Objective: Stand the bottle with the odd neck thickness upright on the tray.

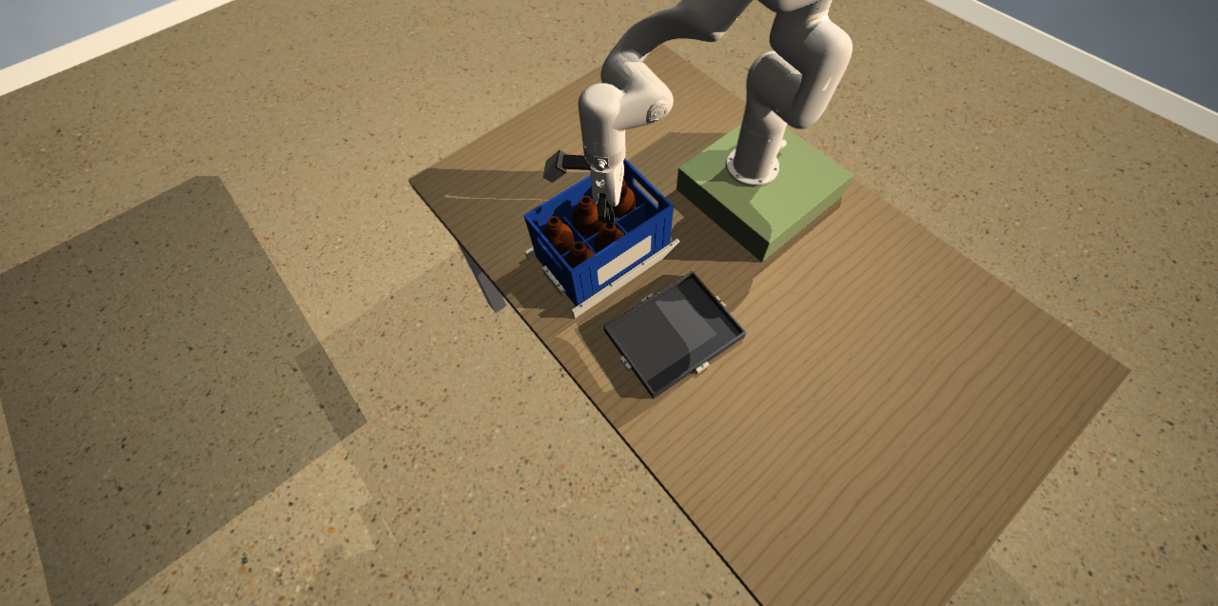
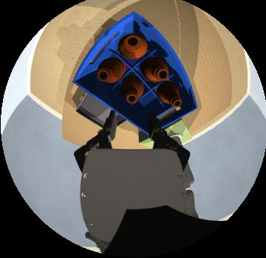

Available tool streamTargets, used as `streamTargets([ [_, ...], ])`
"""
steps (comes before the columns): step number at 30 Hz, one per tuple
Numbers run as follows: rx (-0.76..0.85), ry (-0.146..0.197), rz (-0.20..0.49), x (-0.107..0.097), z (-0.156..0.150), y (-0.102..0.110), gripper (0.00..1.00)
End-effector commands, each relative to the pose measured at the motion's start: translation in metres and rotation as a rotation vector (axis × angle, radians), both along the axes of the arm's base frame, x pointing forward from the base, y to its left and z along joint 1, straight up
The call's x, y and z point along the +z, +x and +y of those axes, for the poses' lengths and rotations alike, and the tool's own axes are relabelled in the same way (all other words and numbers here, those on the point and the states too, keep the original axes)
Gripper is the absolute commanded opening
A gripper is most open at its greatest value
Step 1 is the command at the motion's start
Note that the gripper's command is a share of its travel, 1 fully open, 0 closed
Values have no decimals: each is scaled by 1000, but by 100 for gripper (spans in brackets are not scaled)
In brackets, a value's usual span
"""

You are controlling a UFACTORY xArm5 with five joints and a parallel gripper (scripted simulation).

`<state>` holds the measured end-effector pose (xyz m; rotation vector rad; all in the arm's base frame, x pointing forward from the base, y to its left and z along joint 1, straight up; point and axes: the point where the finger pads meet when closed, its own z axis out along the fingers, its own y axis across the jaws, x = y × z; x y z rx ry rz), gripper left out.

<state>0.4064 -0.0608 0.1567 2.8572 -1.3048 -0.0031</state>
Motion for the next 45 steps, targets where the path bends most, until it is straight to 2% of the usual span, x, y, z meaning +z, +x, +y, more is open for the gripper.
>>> streamTargets([
  [1,0,-1,-4,1,0,1,65],
  [26,0,-1,-4,-9,0,1,65],
  [45,0,-1,-4,-31,0,1,65],
])
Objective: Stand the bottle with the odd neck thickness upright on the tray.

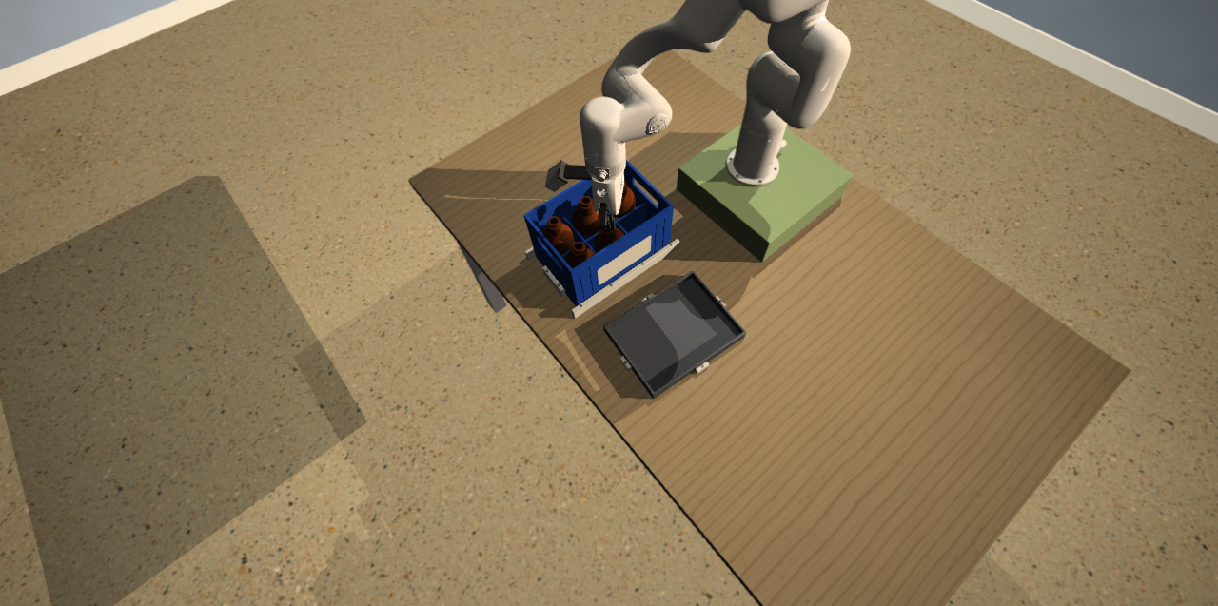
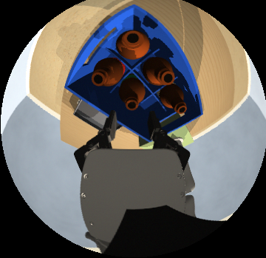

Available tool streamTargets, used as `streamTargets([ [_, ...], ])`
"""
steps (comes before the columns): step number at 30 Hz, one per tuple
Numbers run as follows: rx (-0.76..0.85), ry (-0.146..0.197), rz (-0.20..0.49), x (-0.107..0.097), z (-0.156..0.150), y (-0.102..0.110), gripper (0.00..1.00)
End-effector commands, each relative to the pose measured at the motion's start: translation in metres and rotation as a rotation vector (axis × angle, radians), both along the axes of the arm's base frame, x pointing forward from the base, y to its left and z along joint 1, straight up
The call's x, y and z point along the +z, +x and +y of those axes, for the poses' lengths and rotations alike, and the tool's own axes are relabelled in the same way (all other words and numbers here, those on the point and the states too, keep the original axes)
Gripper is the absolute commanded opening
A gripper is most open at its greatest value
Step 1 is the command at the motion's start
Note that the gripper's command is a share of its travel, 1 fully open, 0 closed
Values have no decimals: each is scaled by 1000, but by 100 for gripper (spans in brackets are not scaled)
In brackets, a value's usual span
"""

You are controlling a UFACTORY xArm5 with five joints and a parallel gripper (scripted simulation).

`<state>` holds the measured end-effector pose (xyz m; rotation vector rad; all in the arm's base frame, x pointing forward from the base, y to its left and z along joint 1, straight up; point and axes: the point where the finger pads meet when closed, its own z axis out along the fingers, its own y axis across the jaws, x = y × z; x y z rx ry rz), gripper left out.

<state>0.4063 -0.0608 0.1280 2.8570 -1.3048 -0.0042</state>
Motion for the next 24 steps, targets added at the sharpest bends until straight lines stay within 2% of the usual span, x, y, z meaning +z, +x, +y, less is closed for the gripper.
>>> streamTargets([
  [1,0,-1,-4,-3,0,1,65],
  [24,0,-1,-4,-14,0,2,65],
])
